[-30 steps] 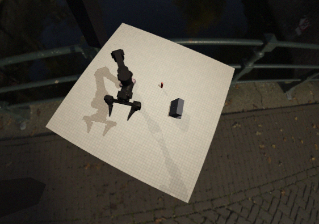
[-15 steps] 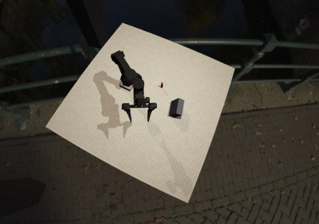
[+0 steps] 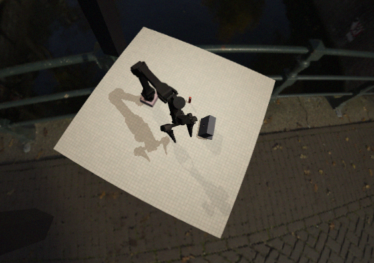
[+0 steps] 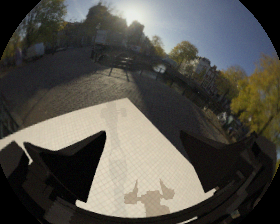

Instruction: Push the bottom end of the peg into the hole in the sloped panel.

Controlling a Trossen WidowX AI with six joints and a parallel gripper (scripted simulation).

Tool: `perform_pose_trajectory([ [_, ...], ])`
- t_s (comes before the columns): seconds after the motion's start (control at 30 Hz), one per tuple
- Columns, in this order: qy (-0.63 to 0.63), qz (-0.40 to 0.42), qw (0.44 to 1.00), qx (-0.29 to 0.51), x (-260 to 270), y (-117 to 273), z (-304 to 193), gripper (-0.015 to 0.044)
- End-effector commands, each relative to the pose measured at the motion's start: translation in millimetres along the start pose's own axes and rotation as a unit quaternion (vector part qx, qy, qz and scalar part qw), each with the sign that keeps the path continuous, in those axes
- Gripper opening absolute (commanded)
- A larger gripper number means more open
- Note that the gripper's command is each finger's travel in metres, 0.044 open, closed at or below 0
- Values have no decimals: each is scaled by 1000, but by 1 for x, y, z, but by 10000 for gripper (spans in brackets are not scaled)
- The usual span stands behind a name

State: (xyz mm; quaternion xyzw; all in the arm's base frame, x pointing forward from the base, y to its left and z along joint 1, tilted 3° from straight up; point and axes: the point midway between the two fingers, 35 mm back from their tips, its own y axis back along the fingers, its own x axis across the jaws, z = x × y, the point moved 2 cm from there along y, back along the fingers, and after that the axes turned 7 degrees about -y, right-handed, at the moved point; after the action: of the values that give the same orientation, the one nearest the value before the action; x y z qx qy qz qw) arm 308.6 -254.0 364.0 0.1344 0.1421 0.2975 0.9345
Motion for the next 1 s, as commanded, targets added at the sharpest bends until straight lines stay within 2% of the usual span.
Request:
perform_pose_trajectory([
  [0.0,37,43,998,37,32,-2,-22,440],
  [0.47,138,156,971,122,112,13,-77,440],
  [0.97,252,263,909,205,180,51,-142,440],
])
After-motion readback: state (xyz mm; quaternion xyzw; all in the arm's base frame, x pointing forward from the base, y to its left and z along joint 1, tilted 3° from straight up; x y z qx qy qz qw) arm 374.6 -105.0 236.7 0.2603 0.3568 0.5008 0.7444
